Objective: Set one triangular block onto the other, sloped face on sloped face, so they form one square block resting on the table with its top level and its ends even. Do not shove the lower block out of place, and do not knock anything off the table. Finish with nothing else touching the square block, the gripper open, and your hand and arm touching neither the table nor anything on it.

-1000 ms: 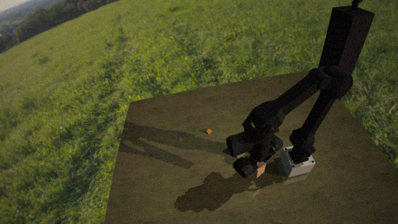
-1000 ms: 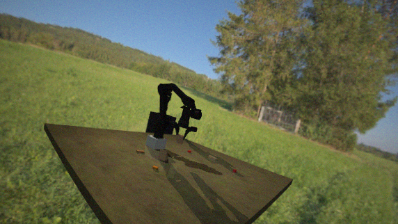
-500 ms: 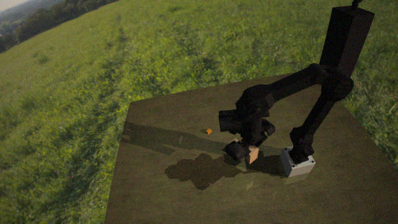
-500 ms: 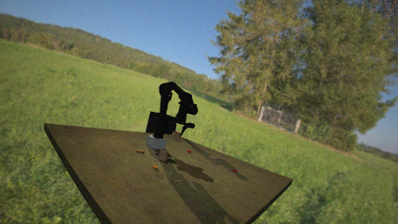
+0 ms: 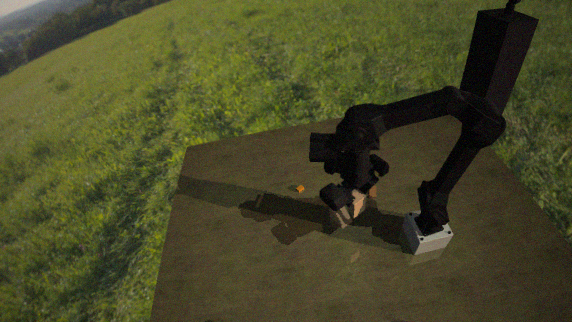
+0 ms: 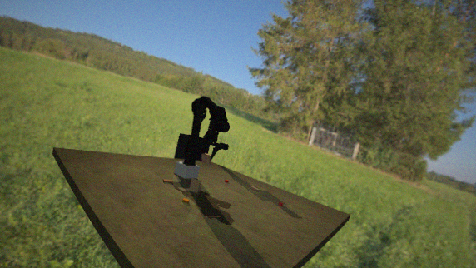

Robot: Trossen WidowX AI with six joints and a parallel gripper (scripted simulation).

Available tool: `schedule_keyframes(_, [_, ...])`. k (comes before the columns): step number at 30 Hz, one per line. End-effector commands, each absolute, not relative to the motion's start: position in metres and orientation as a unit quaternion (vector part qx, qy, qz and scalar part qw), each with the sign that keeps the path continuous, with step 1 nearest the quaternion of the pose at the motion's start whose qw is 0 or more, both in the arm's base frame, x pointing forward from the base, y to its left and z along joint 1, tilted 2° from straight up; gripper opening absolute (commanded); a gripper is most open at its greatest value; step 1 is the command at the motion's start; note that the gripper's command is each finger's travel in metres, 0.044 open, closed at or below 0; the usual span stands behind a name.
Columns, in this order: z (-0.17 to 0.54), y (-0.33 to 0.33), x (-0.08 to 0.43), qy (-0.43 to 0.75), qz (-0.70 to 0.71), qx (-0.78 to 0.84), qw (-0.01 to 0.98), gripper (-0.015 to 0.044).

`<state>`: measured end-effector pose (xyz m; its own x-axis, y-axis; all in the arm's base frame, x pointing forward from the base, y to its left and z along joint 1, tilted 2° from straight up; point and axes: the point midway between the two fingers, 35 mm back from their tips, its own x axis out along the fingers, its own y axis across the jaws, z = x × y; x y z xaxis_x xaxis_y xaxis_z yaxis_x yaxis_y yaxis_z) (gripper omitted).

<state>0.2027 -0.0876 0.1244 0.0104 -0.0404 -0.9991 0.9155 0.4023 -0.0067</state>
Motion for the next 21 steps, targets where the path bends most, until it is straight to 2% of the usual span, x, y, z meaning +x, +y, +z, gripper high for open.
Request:
schedule_keyframes(1, [0.113, -0.095, 0.206, 0.584, -0.398, 0.373, 0.602, 0.0])
schedule_keyframes(14, [0.057, -0.116, 0.212, 0.583, -0.398, 0.373, 0.602, 0.0])
schedule_keyframes(21, [0.05, -0.119, 0.213, 0.583, -0.398, 0.372, 0.602, 0.0])
